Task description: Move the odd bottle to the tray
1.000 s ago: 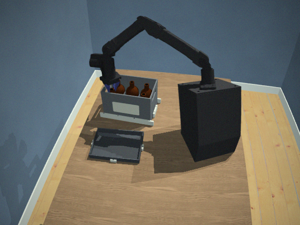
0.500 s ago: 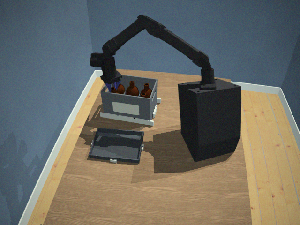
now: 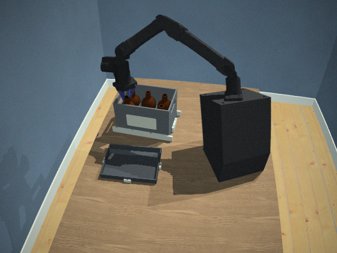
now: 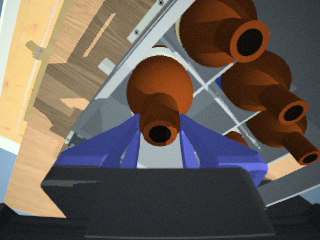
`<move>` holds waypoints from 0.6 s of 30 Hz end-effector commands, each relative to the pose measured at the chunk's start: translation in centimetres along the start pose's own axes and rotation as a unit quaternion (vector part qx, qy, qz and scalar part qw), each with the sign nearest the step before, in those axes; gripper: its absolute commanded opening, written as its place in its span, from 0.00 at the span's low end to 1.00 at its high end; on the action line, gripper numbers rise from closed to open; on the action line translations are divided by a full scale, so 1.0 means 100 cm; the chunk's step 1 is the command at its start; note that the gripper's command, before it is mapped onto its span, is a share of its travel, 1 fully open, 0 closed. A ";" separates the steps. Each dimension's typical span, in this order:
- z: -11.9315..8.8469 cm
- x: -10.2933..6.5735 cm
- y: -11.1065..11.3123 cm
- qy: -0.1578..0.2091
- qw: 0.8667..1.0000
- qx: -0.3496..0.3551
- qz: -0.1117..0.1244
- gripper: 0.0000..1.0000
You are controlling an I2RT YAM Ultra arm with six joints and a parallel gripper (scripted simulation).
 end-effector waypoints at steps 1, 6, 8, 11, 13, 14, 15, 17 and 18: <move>0.003 -0.033 0.009 -0.020 1.000 -0.003 0.015 0.00; 0.003 -0.035 0.009 -0.020 1.000 -0.002 0.015 0.00; 0.003 -0.036 0.009 -0.021 1.000 -0.002 0.015 0.00; 0.003 -0.037 0.009 -0.021 1.000 -0.002 0.015 0.00; 0.003 -0.037 0.009 -0.021 1.000 -0.002 0.015 0.00; 0.003 -0.037 0.009 -0.021 1.000 -0.002 0.015 0.00; 0.003 -0.037 0.009 -0.021 1.000 -0.002 0.015 0.00; 0.003 -0.037 0.009 -0.021 1.000 -0.003 0.015 0.00; 0.003 -0.037 0.009 -0.021 1.000 -0.003 0.015 0.00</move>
Point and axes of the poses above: the point where the finger pads meet when closed, its own x axis out along the fingers, its own y axis across the jaws, z = x × y, the point moved 4 cm from there along -x, back along the fingers, and after that the axes turned 4 degrees about -x, right-handed, at the moved point
